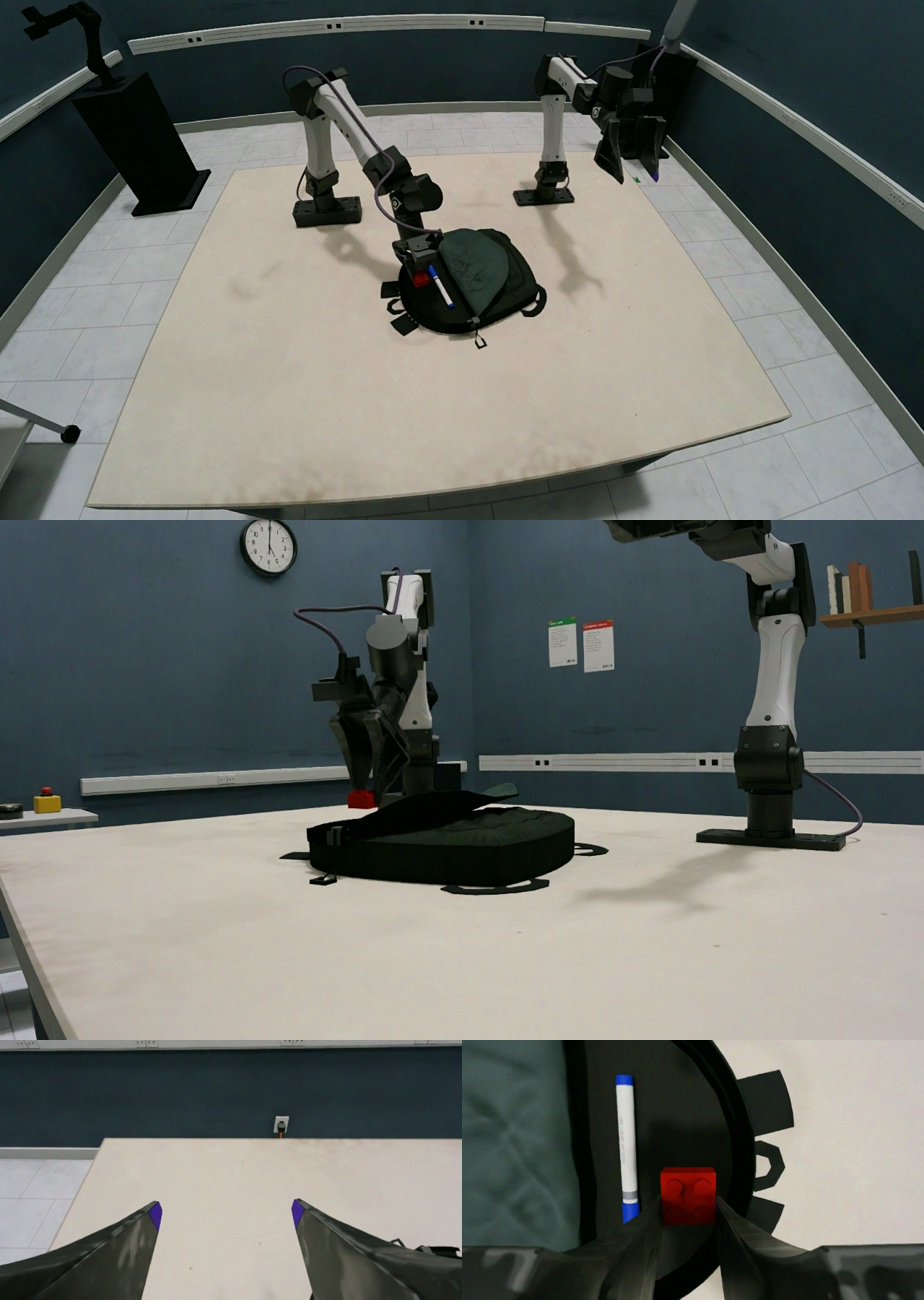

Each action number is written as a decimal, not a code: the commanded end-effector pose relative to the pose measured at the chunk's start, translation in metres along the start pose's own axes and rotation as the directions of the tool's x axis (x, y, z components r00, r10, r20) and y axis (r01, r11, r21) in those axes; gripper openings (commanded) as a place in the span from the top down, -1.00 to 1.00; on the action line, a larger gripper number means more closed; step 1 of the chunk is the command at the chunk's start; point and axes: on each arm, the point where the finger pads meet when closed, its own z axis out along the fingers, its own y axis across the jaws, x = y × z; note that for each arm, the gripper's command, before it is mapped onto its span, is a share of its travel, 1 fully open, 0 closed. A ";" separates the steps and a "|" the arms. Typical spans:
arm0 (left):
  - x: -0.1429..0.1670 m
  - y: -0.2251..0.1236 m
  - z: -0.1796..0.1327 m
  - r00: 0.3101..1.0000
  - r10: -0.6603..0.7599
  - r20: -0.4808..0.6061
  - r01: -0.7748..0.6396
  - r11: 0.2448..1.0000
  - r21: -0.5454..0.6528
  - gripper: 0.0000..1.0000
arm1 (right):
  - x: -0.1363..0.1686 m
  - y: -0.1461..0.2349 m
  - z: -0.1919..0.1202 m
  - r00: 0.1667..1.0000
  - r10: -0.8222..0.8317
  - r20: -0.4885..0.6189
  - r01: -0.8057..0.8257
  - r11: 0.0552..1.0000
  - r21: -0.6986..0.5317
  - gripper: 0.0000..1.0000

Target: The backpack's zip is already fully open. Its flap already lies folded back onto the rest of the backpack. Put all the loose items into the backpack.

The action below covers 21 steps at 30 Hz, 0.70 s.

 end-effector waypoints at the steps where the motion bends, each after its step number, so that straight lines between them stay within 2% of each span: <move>1: -0.007 0.000 -0.001 1.000 -0.002 0.018 0.002 1.000 -0.001 -0.80 | -0.023 0.013 0.003 0.998 0.021 0.067 -0.020 1.000 -0.020 0.46; 5: -0.007 0.000 -0.001 1.000 -0.002 0.018 0.002 1.000 -0.001 -0.80 | -0.030 0.014 -0.002 0.996 0.028 0.084 -0.025 0.999 -0.027 0.46; 11: -0.007 0.000 -0.001 1.000 -0.002 0.018 0.002 1.000 -0.001 -0.80 | -0.020 0.009 -0.001 0.998 0.019 0.058 -0.017 1.000 -0.020 0.46; 12: -0.007 0.000 -0.001 1.000 -0.002 0.018 0.002 1.000 -0.001 -0.80 | -0.033 0.015 -0.005 0.996 0.029 0.090 -0.027 0.999 -0.030 0.46; 21: -0.007 0.000 -0.001 1.000 -0.002 0.018 0.002 1.000 -0.001 -0.80 | -0.036 0.014 -0.014 0.995 0.031 0.094 -0.028 0.999 -0.032 0.46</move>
